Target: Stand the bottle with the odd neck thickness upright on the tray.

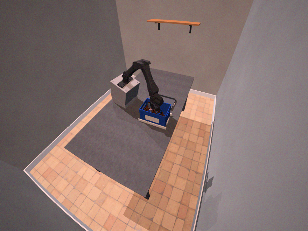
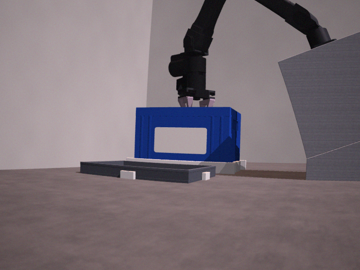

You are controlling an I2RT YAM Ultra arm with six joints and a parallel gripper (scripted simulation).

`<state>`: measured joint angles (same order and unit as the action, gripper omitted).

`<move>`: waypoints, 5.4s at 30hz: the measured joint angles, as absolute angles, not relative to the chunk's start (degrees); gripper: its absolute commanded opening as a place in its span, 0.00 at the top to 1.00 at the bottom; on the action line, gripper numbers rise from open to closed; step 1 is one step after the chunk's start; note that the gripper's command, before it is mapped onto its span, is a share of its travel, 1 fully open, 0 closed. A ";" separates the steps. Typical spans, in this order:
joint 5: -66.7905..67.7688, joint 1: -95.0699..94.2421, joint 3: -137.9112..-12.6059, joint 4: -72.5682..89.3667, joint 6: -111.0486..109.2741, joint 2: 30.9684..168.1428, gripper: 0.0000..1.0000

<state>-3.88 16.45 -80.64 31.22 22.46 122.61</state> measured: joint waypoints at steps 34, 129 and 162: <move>-3.77 16.38 -80.64 31.00 22.52 122.63 1.00; -3.77 16.38 -80.64 36.18 22.22 116.97 0.39; -3.77 16.86 -82.41 44.21 21.87 112.03 1.00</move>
<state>-3.77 16.86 -82.41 44.21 21.87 112.03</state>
